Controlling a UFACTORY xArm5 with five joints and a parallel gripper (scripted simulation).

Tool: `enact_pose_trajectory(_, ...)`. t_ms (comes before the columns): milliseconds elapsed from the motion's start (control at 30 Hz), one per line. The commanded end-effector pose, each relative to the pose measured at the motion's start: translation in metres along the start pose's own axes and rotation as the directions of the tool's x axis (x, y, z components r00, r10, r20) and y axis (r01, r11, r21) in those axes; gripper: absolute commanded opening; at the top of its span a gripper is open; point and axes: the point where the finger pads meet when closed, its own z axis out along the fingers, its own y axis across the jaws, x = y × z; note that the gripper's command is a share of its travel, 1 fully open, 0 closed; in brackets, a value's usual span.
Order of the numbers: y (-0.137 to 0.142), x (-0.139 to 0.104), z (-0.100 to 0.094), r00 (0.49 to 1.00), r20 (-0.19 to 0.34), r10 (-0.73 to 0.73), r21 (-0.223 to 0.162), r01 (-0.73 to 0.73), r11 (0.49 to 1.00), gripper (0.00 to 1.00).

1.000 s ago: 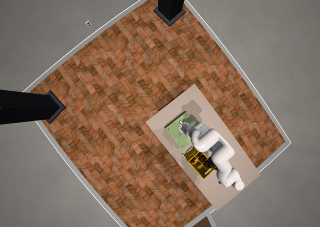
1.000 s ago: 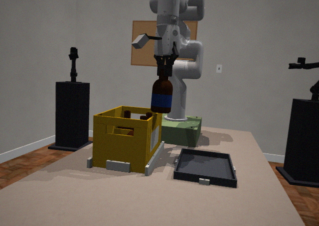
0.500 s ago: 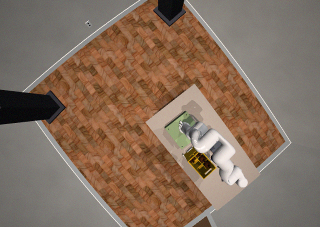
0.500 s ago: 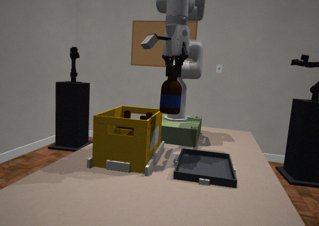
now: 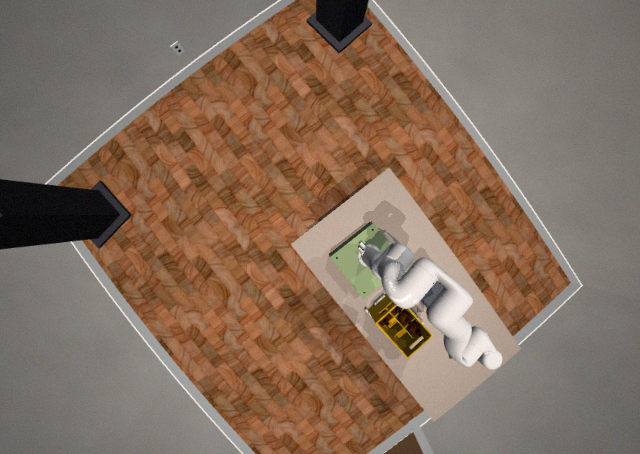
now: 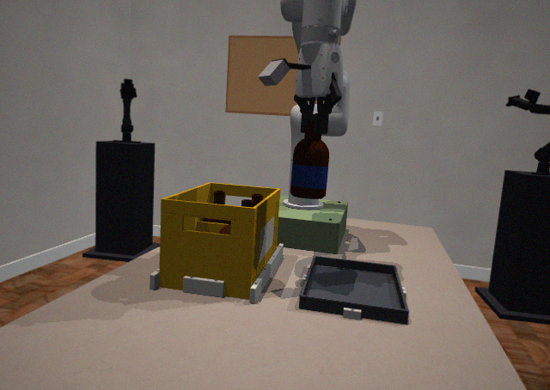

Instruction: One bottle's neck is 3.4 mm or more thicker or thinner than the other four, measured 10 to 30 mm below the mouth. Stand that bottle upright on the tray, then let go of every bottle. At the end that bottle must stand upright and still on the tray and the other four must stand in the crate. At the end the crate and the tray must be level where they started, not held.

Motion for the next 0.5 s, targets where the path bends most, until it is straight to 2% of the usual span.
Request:
enact_pose_trajectory(0,-0.005,-0.003,-0.002,1.0,-0.002,0.001,0.003,-0.001,1.0,0.0)
enact_pose_trajectory(467,-0.027,-0.022,-0.001,1.0,0.0,0.001,0.004,-0.001,1.0,0.0)
